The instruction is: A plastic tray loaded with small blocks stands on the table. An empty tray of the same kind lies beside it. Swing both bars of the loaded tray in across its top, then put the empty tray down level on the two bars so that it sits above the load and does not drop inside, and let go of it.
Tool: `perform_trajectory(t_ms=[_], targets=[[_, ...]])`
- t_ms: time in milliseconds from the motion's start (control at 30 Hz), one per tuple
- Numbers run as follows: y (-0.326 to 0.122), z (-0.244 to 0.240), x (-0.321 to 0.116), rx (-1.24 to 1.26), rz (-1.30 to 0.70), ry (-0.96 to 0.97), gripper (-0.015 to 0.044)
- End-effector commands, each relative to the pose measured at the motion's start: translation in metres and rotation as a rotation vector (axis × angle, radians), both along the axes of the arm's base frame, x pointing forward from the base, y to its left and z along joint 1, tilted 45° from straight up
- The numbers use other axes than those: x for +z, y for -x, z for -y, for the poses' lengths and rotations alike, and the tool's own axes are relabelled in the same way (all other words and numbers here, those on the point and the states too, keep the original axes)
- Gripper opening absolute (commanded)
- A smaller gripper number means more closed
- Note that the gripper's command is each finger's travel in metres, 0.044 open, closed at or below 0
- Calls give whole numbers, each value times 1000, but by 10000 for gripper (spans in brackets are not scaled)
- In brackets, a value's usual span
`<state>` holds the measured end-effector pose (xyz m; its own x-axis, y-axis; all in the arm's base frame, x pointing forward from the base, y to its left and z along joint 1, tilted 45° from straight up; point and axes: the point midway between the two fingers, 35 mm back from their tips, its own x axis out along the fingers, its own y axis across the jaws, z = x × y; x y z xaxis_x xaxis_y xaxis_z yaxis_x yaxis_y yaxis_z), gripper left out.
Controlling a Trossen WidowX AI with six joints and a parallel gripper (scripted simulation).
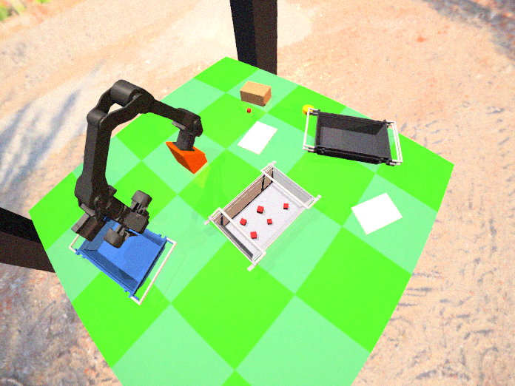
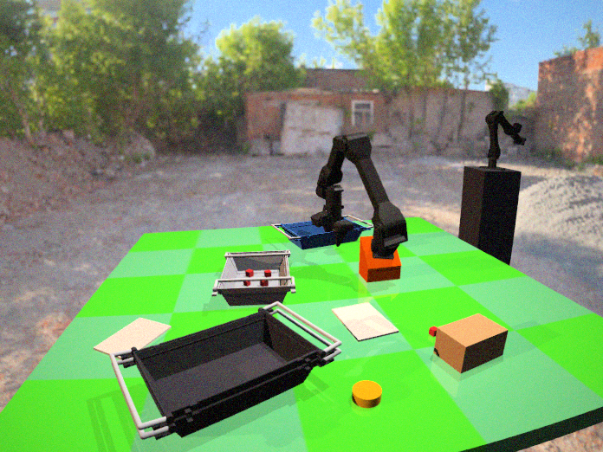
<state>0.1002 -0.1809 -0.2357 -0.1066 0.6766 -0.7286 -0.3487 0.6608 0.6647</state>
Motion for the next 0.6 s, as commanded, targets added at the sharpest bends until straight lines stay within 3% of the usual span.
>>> perform_trajectory(t_ms=[0,567], targets=[[0,-1,-1,-7,-3,-1,249],[0,-1,-1,-7,-3,-1,128]])
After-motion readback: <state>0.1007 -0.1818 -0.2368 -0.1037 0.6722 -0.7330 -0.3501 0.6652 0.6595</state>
